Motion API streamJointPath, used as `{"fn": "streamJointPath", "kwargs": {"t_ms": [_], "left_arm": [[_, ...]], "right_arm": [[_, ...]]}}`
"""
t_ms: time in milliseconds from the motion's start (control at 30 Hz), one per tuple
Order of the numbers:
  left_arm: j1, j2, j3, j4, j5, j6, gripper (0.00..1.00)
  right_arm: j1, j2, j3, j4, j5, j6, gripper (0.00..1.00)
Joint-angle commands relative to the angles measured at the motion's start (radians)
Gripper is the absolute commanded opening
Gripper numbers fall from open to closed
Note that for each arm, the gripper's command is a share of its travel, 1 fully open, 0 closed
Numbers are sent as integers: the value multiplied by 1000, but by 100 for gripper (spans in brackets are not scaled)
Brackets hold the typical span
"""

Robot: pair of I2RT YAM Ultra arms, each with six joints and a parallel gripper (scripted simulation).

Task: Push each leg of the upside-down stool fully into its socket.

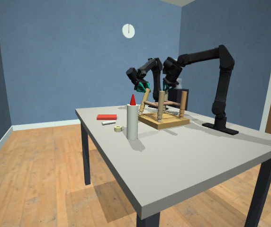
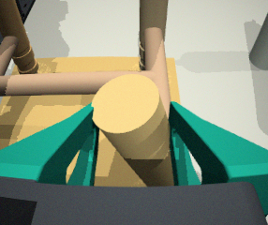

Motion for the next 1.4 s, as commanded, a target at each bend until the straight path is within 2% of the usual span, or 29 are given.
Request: {"fn": "streamJointPath", "kwargs": {"t_ms": [0, 1067, 1367], "left_arm": [[-26, -17, -15, -38, 85, -3, 28], [-56, -29, -13, -108, 205, -7, 28], [-80, -45, -26, -109, 197, -29, 28]], "right_arm": [[-30, 11, 32, 36, 47, 25, 28], [-69, 0, 45, 90, 140, 17, 28], [-81, 2, 52, 101, 160, 11, 28]]}}
